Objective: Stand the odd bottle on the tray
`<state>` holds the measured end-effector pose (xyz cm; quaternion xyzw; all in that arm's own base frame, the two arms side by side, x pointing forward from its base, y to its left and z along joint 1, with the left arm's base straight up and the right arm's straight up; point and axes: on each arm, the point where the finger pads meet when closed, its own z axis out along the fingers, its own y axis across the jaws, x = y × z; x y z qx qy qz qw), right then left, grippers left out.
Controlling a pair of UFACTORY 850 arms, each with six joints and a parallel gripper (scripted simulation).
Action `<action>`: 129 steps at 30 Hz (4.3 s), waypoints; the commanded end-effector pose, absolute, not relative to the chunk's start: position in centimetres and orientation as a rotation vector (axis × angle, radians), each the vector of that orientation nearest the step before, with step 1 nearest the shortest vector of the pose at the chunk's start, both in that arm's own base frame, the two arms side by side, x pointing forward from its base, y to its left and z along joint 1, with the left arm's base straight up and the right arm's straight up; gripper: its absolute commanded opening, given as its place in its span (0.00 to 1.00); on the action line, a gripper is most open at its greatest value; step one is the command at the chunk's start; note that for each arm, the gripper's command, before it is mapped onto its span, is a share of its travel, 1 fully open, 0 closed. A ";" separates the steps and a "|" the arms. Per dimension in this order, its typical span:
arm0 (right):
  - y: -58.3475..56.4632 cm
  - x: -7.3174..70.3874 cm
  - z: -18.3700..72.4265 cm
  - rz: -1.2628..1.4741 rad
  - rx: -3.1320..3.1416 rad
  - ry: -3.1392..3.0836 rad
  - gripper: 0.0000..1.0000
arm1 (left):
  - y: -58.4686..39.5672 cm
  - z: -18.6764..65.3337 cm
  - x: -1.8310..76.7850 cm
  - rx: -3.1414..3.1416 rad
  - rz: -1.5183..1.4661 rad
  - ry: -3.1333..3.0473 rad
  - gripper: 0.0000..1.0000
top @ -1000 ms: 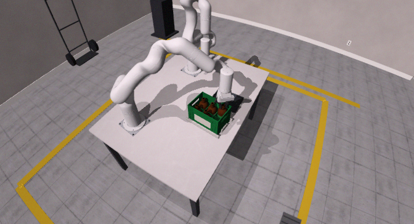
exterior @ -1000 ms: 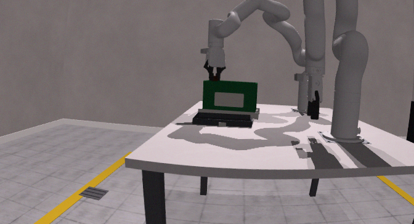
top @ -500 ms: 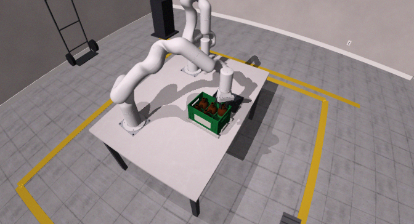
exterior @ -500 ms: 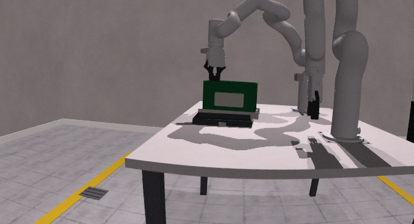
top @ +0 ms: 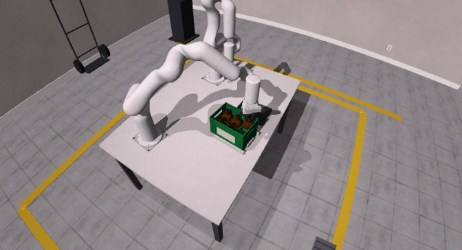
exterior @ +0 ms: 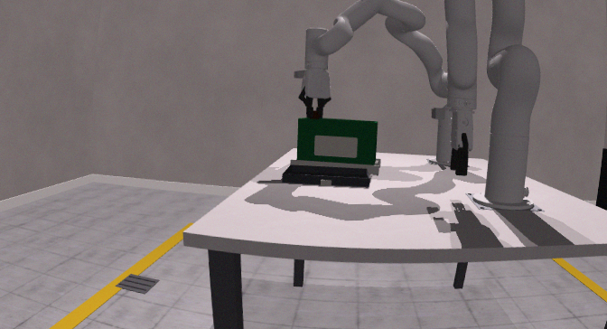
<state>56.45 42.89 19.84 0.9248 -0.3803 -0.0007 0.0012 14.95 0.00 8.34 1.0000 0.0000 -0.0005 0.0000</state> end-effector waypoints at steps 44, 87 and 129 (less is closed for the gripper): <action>42.9 56.5 23.7 0.000 2.905 -1.195 0.00 | 0.0 8.4 15.0 3.142 0.000 0.000 1.00; 42.9 56.5 24.6 0.000 2.905 -1.195 0.00 | 0.0 8.4 15.0 3.142 0.000 0.000 1.00; 42.9 56.5 27.9 0.000 2.905 -1.195 0.00 | 0.0 8.4 15.0 3.142 0.000 0.000 1.00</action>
